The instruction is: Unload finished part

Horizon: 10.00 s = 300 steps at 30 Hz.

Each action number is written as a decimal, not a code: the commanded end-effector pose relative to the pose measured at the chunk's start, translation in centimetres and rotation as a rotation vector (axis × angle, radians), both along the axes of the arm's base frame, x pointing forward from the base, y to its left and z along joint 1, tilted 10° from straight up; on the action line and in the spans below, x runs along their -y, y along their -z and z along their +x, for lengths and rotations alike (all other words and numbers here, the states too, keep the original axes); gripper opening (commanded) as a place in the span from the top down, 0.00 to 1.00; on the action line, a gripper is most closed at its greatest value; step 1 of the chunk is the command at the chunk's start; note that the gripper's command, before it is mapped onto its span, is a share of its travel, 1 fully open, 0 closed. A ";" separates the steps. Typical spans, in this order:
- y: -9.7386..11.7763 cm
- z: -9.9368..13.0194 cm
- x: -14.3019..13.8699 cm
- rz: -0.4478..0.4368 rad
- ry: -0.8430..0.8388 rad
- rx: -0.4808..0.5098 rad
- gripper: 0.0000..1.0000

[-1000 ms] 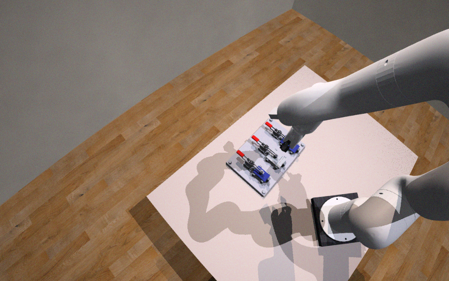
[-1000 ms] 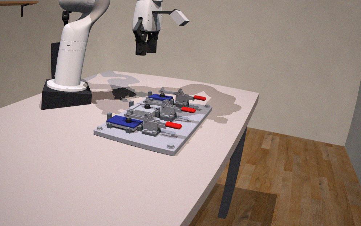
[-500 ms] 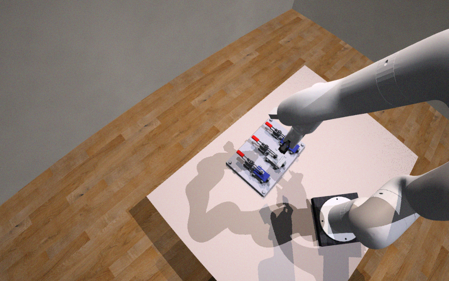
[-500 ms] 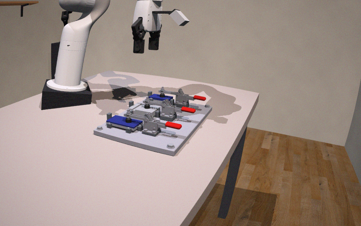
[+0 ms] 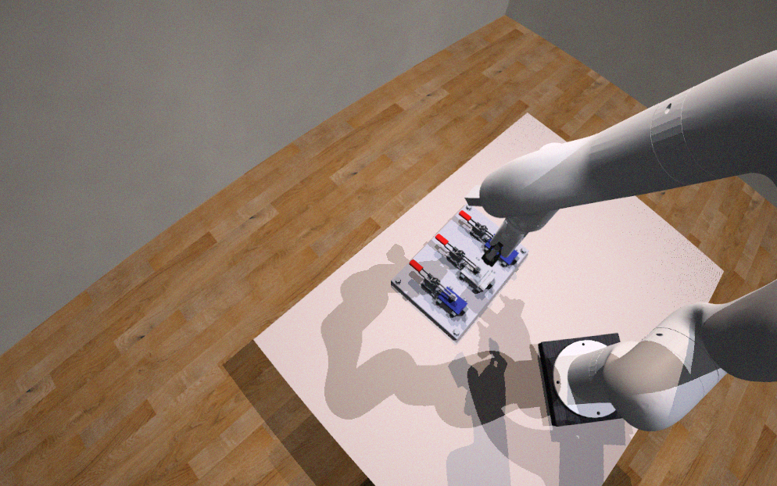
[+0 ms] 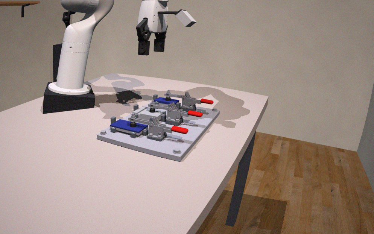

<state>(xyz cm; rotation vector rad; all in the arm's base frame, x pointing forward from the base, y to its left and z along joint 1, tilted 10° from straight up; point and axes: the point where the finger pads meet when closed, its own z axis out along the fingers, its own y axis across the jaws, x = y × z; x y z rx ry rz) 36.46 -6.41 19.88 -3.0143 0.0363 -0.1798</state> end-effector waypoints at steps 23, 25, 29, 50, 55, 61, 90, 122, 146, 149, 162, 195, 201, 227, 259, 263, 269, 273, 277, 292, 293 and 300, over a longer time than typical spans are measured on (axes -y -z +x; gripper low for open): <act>-0.1 0.1 0.0 0.000 0.000 0.002 0.53; -0.1 0.1 0.0 0.000 0.000 0.002 0.53; -0.1 0.1 0.0 0.000 0.000 0.002 0.53; -0.1 0.1 0.0 0.000 0.000 0.002 0.53; -0.1 0.1 0.0 0.000 0.000 0.002 0.53; 0.0 0.1 0.0 0.000 0.000 0.002 0.53; 0.0 0.1 0.0 0.000 0.000 0.002 0.53; 0.0 0.1 0.1 0.000 0.000 0.002 0.53; 4.4 0.6 -0.5 0.000 0.000 0.002 0.53; 5.3 0.7 -0.6 0.000 0.000 0.002 0.53; 5.9 1.0 -0.7 0.000 0.000 0.002 0.53; 4.3 14.1 -0.2 0.000 0.000 0.002 0.53; 4.4 14.1 -0.2 0.000 0.000 0.002 0.53; 10.6 14.9 -1.0 0.000 0.000 0.002 0.53; 11.6 15.0 -1.1 0.000 0.000 0.002 0.53; 12.0 15.1 -1.2 0.000 0.000 0.002 0.53; 13.2 15.3 -1.3 0.000 0.000 0.002 0.53; 13.6 15.3 -1.4 0.000 0.000 0.002 0.53; 14.1 15.4 -1.4 0.000 0.000 0.002 0.53; 14.2 15.5 -1.4 0.000 0.000 0.002 0.53; 14.2 15.5 -1.4 0.000 0.000 0.002 0.53; 14.2 15.5 -1.4 0.000 0.000 0.002 0.53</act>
